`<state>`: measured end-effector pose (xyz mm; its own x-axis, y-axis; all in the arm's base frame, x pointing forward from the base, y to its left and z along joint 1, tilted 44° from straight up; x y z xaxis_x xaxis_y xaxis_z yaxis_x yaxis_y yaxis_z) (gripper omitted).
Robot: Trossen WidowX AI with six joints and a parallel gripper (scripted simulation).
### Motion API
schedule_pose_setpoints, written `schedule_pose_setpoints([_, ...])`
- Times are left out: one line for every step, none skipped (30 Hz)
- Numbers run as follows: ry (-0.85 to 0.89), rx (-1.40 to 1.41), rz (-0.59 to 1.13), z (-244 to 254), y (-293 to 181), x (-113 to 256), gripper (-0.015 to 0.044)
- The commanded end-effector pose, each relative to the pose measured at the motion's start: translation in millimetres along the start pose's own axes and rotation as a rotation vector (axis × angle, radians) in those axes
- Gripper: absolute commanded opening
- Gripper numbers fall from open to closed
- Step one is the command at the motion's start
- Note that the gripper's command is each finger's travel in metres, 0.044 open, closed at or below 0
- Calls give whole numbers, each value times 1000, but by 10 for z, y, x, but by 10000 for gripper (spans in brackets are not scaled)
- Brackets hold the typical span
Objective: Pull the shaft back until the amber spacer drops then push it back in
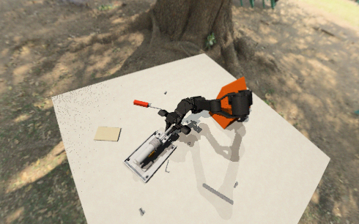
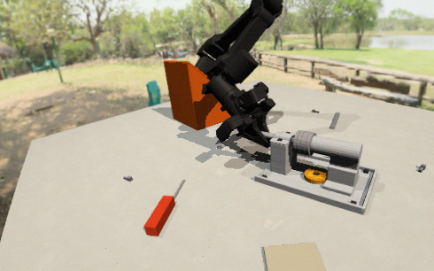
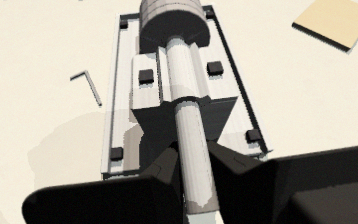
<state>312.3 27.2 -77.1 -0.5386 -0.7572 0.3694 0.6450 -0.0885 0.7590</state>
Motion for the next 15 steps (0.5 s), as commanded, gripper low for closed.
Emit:
schedule_pose_setpoints([-1, 5, -5, -9, 24, -15, 0])
schedule_pose_setpoints([-1, 5, -5, -9, 25, -16, 0])
schedule_pose_setpoints([-1, 5, -5, -10, 26, -16, 0])
schedule_pose_setpoints([-1, 5, -5, -10, 27, -17, 0])
schedule_pose_setpoints([-1, 5, -5, -10, 28, -18, 0])
schedule_pose_setpoints([-1, 5, -5, -10, 29, -19, 0])
schedule_pose_setpoints([-1, 5, -5, -10, 30, -20, 0])
schedule_pose_setpoints([-1, 5, -5, -10, 31, -21, 0])
schedule_pose_setpoints([-1, 5, -5, -10, 31, -22, 0])
schedule_pose_setpoints([-1, 5, -5, -11, 32, -23, 0])
schedule_pose_setpoints([-1, 5, -5, -11, 33, -23, 0])
schedule_pose_setpoints([-1, 5, -5, -11, 34, -24, 0])
schedule_pose_setpoints([-1, 5, -5, -11, 35, -25, 0])
schedule_pose_setpoints([-1, 5, -5, -11, 36, -26, 0])
schedule_pose_setpoints([-1, 5, -5, -11, 37, -27, 0])
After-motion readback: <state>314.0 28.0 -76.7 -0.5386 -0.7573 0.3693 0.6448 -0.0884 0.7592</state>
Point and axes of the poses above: the point midway between the two fingers, 35 mm back from their tips, its own x axis back along the fingers, its own z axis across the jaws, y = z × x, the point moved 10 cm from there along x, back along the fingers, and after that the axes turned 10 degrees about x, right-handed, at the moved point
